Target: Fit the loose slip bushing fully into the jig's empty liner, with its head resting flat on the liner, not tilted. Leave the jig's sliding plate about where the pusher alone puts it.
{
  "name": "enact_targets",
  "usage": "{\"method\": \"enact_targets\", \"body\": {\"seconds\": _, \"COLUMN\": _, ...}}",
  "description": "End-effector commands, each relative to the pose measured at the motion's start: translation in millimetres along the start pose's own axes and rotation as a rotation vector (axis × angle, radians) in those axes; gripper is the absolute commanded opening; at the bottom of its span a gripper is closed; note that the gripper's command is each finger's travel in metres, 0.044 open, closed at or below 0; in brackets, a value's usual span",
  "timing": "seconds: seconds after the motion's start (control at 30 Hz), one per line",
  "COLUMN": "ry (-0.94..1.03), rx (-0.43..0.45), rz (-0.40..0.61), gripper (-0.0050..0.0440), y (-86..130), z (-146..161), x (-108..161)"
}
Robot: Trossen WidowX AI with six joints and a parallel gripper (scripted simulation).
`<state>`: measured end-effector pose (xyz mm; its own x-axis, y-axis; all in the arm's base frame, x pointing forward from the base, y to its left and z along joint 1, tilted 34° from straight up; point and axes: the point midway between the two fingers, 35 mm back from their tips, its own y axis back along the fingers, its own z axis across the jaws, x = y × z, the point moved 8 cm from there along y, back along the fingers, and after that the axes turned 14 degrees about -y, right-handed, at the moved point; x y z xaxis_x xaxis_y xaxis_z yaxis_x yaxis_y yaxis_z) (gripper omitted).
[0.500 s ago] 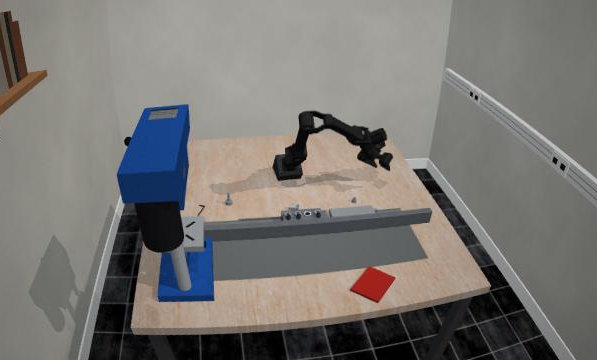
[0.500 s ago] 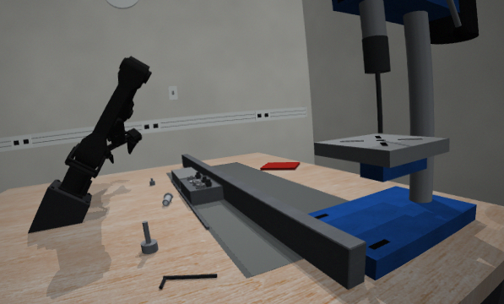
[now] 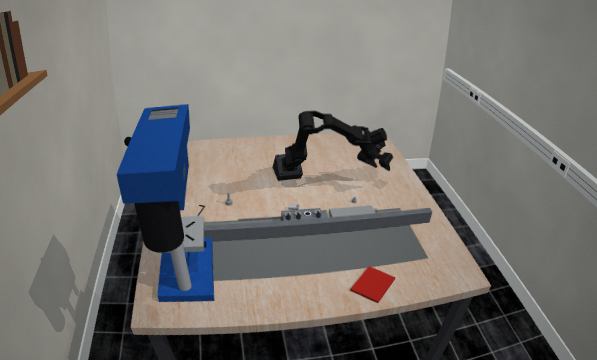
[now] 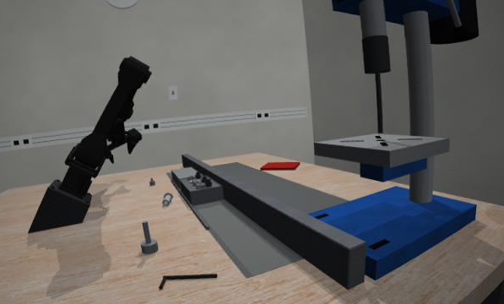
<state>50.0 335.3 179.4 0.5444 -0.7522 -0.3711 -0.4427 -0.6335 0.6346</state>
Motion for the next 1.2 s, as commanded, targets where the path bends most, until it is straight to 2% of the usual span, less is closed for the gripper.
{"method": "enact_targets", "body": {"seconds": 0.0, "ry": -0.008, "rx": 0.013, "rz": -0.016, "gripper": 0.0400, "y": 4.1, "z": -4.6, "x": -3.3}}
{"method": "enact_targets", "body": {"seconds": 0.03, "ry": -0.008, "rx": 0.013, "rz": -0.016, "gripper": 0.0400, "y": 4.1, "z": -4.6, "x": -3.3}}
{"method": "enact_targets", "body": {"seconds": 0.07, "ry": -0.008, "rx": 0.013, "rz": -0.016, "gripper": 0.0424, "y": 4.1, "z": -4.6, "x": -3.3}}
{"method": "enact_targets", "body": {"seconds": 0.2, "ry": -0.038, "rx": 0.026, "rz": 0.005, "gripper": 0.0328, "y": 7.2, "z": -16.9, "x": 4.6}}
{"method": "enact_targets", "body": {"seconds": 0.33, "ry": -0.102, "rx": 0.047, "rz": 0.080, "gripper": 0.0233, "y": 12.2, "z": -42.5, "x": 30.0}}
{"method": "enact_targets", "body": {"seconds": 0.53, "ry": -0.237, "rx": 0.092, "rz": 0.295, "gripper": 0.0233, "y": 39.7, "z": -90.1, "x": 103.5}}
{"method": "enact_targets", "body": {"seconds": 0.6, "ry": -0.237, "rx": 0.092, "rz": 0.295, "gripper": 0.0233, "y": 39.7, "z": -90.1, "x": 103.5}}
{"method": "enact_targets", "body": {"seconds": 0.73, "ry": -0.348, "rx": 0.110, "rz": 0.460, "gripper": 0.0233, "y": 71.5, "z": -107.1, "x": 157.4}}
{"method": "enact_targets", "body": {"seconds": 0.93, "ry": -0.532, "rx": 0.106, "rz": 0.701, "gripper": 0.0233, "y": 129.7, "z": -103.3, "x": 224.7}}
{"method": "enact_targets", "body": {"seconds": 1.1, "ry": -0.697, "rx": 0.090, "rz": 0.879, "gripper": 0.0233, "y": 180.4, "z": -81.3, "x": 259.1}}
{"method": "enact_targets", "body": {"seconds": 1.17, "ry": -0.697, "rx": 0.090, "rz": 0.879, "gripper": 0.0233, "y": 180.4, "z": -81.3, "x": 259.1}}
